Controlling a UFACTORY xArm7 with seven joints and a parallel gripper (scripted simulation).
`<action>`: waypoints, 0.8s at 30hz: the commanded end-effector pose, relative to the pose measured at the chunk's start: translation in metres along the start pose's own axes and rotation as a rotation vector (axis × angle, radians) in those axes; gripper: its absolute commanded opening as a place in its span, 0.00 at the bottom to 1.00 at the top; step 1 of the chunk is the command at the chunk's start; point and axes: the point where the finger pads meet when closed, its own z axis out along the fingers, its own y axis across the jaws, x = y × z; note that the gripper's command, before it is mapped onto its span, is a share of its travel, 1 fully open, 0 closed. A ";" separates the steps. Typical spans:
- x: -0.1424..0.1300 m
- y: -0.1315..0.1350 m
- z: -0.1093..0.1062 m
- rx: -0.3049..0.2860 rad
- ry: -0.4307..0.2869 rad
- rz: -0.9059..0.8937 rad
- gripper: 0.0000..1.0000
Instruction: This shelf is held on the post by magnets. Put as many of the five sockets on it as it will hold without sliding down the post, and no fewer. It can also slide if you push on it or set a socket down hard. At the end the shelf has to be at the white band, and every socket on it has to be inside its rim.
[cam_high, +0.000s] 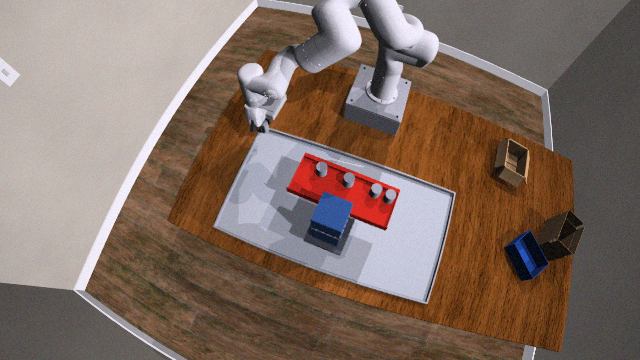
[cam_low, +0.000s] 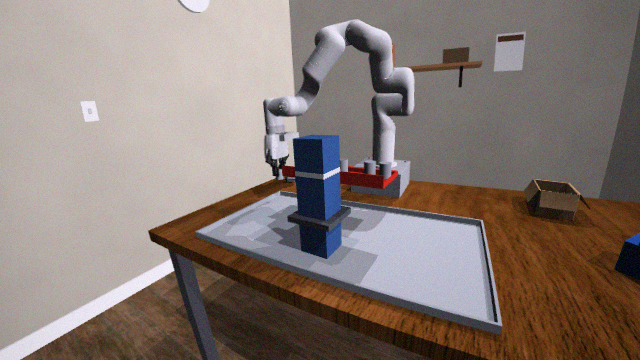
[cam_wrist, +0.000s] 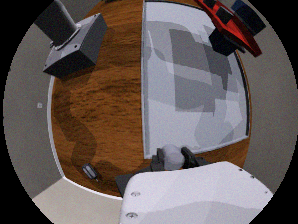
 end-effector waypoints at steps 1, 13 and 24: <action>-0.001 -0.002 -0.009 -0.001 -0.003 0.000 0.00; 0.000 -0.024 -0.070 -0.001 -0.003 0.000 0.00; 0.000 -0.038 -0.105 -0.001 -0.003 0.000 0.00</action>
